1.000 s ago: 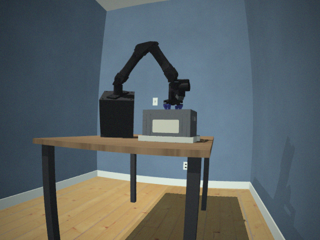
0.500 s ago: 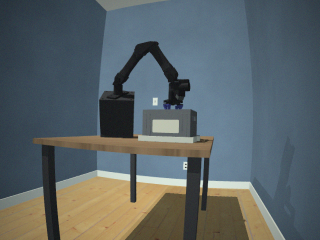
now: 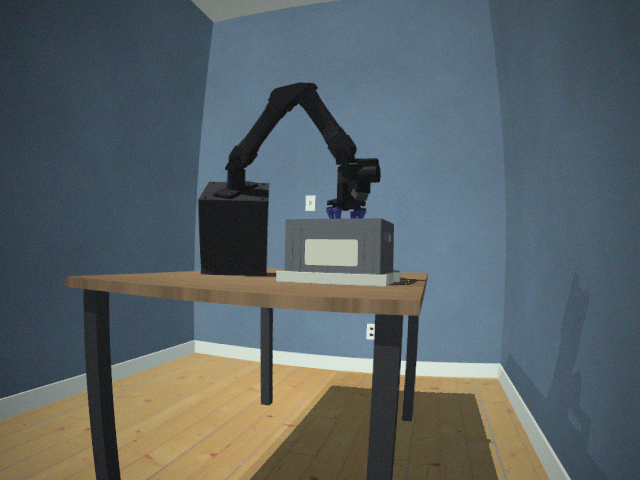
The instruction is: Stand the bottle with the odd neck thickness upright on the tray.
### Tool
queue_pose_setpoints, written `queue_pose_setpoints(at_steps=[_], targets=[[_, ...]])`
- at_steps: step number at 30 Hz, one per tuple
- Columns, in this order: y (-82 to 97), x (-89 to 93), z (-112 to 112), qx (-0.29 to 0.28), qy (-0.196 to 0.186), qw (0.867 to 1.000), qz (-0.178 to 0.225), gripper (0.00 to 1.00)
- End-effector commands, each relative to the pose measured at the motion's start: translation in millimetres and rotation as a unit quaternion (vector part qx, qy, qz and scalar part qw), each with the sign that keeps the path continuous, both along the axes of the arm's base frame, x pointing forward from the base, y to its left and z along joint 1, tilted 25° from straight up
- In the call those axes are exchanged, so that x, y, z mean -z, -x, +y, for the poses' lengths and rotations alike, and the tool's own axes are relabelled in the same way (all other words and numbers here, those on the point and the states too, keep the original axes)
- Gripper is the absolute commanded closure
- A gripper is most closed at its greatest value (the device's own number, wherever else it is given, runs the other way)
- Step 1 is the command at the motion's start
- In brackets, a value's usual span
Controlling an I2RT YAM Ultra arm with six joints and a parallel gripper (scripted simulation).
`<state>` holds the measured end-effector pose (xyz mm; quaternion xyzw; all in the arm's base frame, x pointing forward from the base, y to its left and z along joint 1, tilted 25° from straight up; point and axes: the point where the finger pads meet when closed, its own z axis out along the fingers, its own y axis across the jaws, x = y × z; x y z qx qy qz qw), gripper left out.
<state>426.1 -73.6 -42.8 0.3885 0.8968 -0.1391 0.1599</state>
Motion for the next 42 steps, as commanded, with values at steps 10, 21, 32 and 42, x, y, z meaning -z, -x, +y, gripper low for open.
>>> queue_pose_setpoints(at_steps=[10,21,32,42], targets=[[-11.3,-24.8,7.5,-0.004,0.003,1.000,-0.023,0.39],[-5.8,-47.0,16.6,-0.004,0.003,1.000,-0.023,0.39],[1.2,-75.3,28.3,-0.004,0.002,1.000,-0.023,0.39],[5.5,-92.3,35.4,-0.004,0.002,1.000,-0.023,0.39]])
